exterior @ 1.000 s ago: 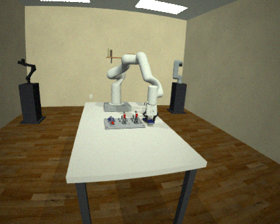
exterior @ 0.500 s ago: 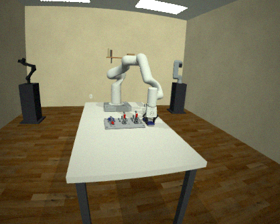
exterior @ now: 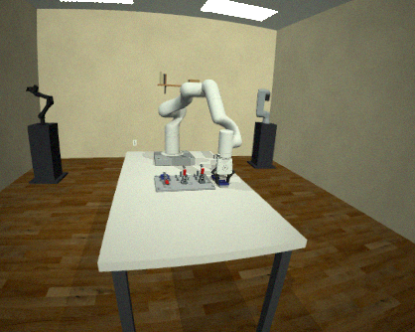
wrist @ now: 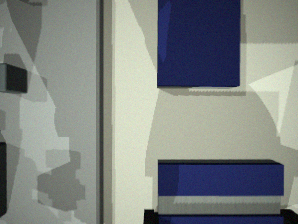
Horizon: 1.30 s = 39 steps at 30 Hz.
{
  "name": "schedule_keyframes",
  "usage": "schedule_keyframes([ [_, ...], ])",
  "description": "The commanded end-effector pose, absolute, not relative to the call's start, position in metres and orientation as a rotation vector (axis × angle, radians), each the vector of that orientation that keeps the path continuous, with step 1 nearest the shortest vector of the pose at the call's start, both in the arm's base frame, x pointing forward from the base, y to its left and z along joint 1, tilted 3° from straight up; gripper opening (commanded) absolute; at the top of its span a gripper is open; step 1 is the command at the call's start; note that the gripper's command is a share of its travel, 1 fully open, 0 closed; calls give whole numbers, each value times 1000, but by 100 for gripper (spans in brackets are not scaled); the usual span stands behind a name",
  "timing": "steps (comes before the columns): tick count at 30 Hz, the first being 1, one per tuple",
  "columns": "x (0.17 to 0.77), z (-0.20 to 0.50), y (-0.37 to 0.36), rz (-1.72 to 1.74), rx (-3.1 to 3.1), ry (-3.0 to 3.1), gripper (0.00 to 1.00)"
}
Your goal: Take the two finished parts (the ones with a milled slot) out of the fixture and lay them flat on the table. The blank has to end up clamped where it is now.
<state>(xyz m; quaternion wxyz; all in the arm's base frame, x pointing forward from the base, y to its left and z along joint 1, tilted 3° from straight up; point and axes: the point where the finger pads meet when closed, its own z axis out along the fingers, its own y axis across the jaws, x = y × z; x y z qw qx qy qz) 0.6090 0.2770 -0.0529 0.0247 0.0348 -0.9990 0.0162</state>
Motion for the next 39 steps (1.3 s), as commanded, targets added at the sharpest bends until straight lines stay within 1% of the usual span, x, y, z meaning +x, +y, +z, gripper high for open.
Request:
schedule_keyframes([
  [1, 610, -52, 278, 49, 108, -3092, 0],
  [39, 610, -59, 277, 49, 108, -3092, 0],
])
